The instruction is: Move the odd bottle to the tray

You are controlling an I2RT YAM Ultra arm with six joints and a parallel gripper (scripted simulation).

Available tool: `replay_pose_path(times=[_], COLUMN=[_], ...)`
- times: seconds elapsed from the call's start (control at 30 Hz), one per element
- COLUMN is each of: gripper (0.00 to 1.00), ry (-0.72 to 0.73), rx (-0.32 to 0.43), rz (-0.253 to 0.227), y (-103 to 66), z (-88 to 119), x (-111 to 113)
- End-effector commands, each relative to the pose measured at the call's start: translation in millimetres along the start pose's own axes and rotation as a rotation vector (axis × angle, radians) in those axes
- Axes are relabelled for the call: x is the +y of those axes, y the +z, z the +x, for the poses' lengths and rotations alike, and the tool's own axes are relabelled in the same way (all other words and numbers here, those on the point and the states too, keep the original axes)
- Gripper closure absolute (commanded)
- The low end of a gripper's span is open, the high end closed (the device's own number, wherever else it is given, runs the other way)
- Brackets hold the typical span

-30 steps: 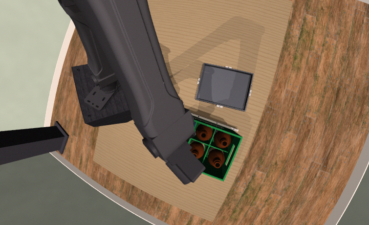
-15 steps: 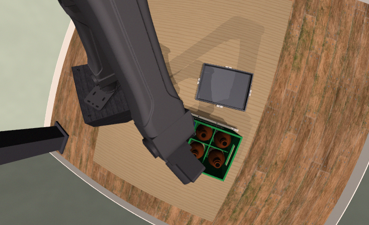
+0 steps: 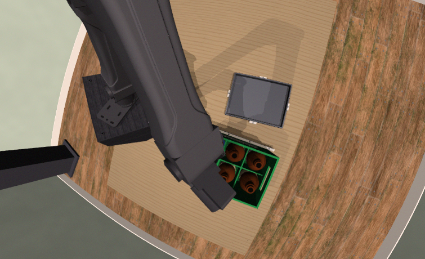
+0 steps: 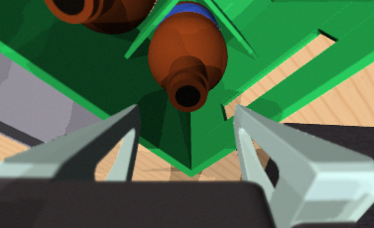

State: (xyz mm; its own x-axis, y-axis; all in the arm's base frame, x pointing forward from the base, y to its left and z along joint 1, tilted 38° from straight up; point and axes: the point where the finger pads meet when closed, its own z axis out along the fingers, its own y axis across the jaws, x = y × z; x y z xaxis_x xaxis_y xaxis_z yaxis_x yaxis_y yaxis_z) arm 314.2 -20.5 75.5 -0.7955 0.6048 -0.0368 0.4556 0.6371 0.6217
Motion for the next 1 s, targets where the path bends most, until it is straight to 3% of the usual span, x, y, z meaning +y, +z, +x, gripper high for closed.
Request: replay_pose_path(times=[0.0, 0.07, 0.97], gripper=[0.39, 0.39, 0.39], ry=[0.020, -0.003, -0.006], rx=[0.005, -0.023, -0.029], rz=[0.010, 0.002, 0.000], y=[3.2, -3.0, -5.7], z=[0, -12, -11], x=[-10, -2, 0])
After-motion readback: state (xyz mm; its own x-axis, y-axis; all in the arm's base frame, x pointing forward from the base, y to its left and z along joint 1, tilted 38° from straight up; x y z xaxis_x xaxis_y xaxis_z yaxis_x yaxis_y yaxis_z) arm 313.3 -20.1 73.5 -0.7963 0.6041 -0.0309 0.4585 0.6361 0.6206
